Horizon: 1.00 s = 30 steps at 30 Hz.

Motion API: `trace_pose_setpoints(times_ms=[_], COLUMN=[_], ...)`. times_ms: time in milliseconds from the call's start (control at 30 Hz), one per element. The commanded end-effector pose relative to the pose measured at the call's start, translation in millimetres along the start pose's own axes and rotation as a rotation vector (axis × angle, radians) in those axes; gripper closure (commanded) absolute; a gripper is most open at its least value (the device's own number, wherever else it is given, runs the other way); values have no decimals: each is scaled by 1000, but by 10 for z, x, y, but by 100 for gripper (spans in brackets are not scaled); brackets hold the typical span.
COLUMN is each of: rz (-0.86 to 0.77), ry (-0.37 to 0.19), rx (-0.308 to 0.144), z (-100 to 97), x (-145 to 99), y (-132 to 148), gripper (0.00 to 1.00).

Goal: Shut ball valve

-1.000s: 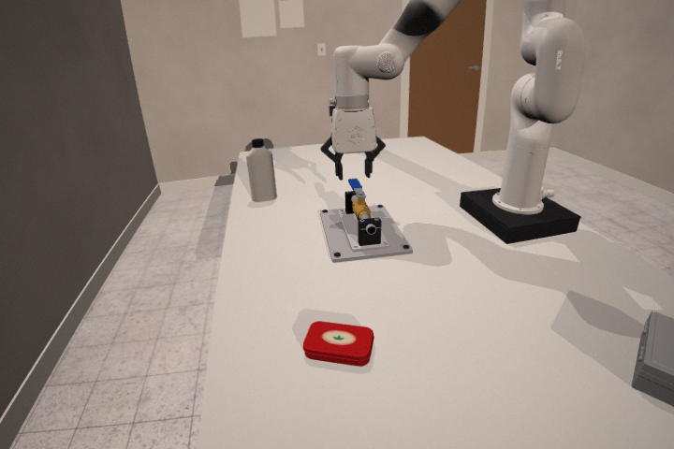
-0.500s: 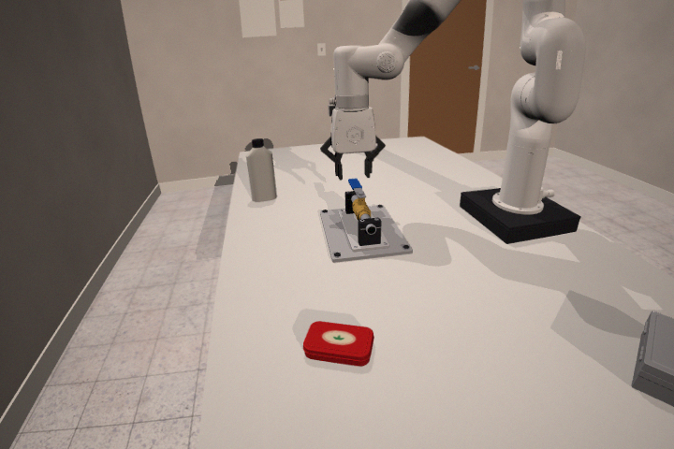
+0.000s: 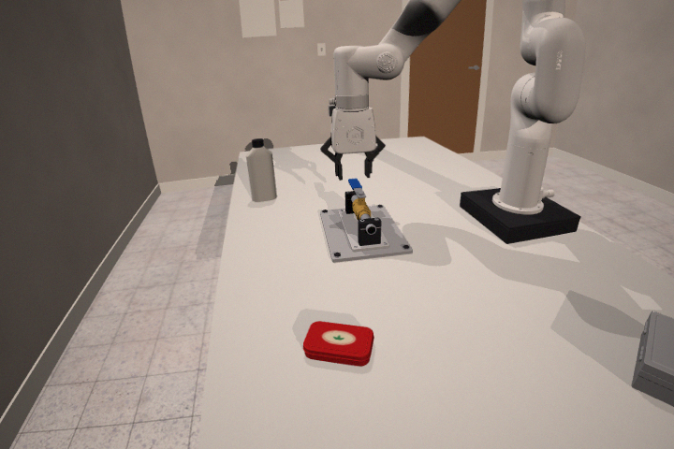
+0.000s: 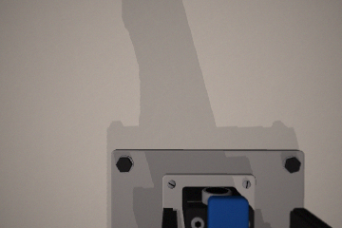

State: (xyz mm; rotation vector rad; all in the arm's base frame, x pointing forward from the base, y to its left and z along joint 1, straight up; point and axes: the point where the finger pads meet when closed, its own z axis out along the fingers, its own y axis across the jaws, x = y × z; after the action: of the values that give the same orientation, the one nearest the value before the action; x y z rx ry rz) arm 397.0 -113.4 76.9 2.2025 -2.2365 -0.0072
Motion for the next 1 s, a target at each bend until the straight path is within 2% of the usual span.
trace_pose_setpoints(times_ms=[0,967], rz=[0,0], ry=[1,1], rx=[4,4], z=[-3,155], x=[3,4], y=[-13,-13], gripper=[31,31])
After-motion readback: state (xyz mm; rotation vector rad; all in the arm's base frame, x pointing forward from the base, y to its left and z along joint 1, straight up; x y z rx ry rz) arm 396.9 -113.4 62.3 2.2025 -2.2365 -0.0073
